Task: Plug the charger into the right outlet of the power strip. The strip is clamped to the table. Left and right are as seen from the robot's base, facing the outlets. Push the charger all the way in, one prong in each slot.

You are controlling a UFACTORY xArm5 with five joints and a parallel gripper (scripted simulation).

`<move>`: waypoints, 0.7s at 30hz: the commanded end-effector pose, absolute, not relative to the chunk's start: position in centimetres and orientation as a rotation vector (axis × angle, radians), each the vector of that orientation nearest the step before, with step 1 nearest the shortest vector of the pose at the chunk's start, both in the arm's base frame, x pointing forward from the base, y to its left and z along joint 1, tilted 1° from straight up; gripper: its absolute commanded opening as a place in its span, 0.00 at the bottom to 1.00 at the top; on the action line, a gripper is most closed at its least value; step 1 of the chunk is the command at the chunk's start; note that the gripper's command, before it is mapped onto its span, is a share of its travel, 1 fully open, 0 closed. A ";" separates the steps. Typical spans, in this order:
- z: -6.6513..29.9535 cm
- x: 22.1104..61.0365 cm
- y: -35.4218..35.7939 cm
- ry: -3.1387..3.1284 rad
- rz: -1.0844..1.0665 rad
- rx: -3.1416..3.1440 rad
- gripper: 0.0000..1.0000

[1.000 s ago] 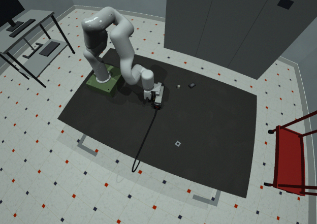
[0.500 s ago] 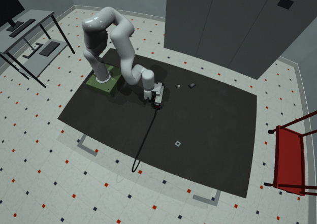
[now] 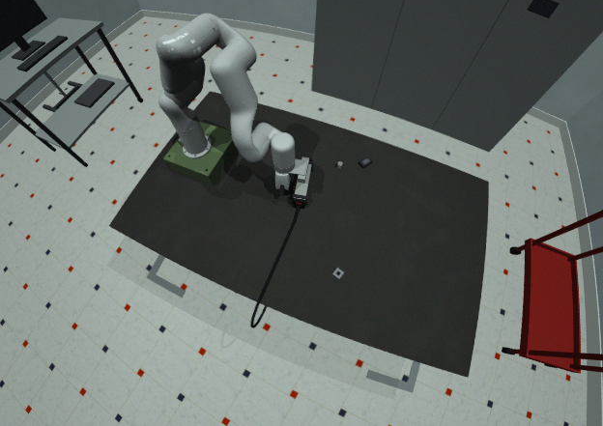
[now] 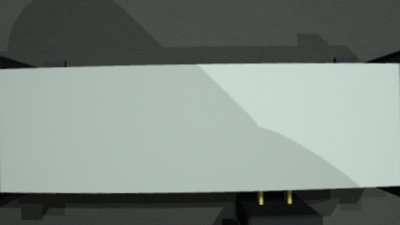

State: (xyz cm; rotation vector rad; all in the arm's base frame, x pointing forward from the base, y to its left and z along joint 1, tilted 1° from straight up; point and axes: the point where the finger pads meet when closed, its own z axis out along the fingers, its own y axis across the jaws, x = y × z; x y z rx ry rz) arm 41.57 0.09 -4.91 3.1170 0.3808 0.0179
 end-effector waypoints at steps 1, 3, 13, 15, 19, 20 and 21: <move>-4.8 41.8 0.1 0.381 0.023 3.117 0.00; -4.8 41.9 0.1 0.381 0.023 3.117 0.00; -4.8 42.2 0.2 0.381 0.023 3.117 0.00; -4.8 42.2 0.2 0.381 0.023 3.117 0.00; -4.8 42.4 0.2 0.381 0.023 3.117 0.00; -4.8 42.4 0.3 0.381 0.023 3.117 0.00; -4.8 42.4 0.3 0.381 0.023 3.117 0.00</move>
